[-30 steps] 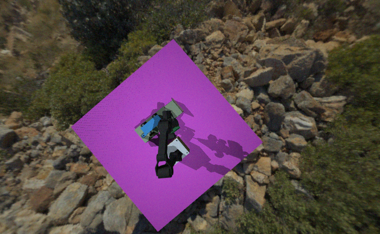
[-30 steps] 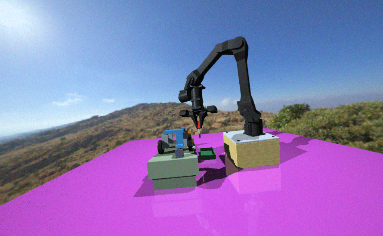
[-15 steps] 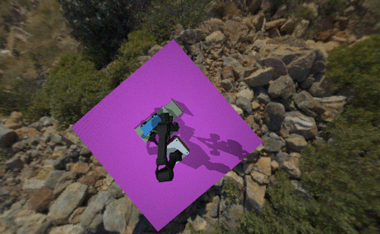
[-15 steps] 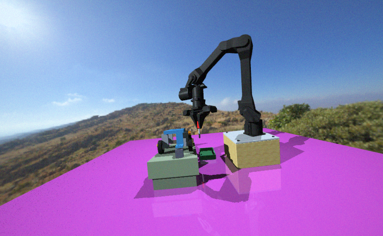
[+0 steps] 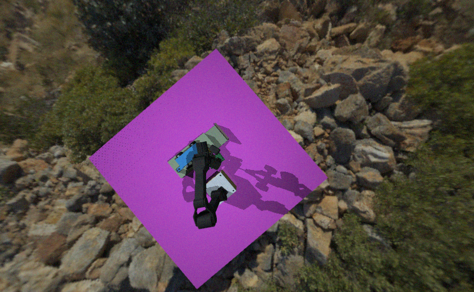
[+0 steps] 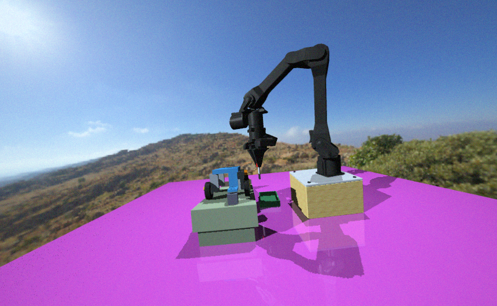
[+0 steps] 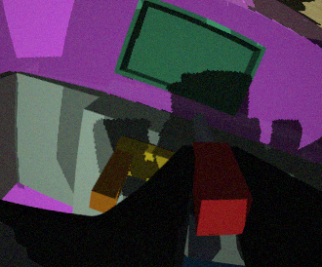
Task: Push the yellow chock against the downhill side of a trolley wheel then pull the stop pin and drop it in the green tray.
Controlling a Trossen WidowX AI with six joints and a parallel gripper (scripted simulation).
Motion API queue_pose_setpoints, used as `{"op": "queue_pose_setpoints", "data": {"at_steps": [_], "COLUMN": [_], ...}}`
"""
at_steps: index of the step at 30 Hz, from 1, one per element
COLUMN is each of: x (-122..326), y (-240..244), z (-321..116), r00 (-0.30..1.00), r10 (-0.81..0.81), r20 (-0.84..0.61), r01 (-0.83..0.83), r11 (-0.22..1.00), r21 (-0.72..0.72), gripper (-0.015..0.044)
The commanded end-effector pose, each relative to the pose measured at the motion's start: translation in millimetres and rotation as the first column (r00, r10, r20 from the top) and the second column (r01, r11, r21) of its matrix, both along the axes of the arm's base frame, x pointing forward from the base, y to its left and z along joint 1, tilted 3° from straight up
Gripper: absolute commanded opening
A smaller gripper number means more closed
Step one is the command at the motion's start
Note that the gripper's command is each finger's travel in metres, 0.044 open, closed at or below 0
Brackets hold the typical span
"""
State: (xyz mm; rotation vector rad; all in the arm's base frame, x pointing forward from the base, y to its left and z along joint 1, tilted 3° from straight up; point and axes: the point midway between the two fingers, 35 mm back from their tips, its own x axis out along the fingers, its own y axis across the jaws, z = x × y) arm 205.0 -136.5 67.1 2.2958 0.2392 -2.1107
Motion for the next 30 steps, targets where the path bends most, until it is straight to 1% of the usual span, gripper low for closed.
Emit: {"op": "queue_pose_setpoints", "data": {"at_steps": [1, 8, 14, 23, 27, 30], "x": [0.3, 1.2, 0.7, -23.2, -25.1, -25.0], "y": [0.4, 1.4, 1.5, 6.8, 7.3, 7.0], "z": [0.1, 0.6, 0.2, -19.0, -20.6, -23.7], "r00": [0.994, 0.955, 0.953, 0.936, 0.935, 0.934], "r10": [-0.11, -0.293, -0.299, -0.348, -0.35, -0.352], "r20": [-0.021, -0.044, -0.044, -0.056, -0.056, -0.056], "r01": [0.109, 0.291, 0.297, 0.346, 0.348, 0.347], "r11": [0.994, 0.956, 0.954, 0.937, 0.936, 0.935], "r21": [-0.015, -0.042, -0.042, -0.049, -0.05, -0.077], "gripper": [0.0, 0.0, 0.0, 0.0, 0.0, 0.0]}}
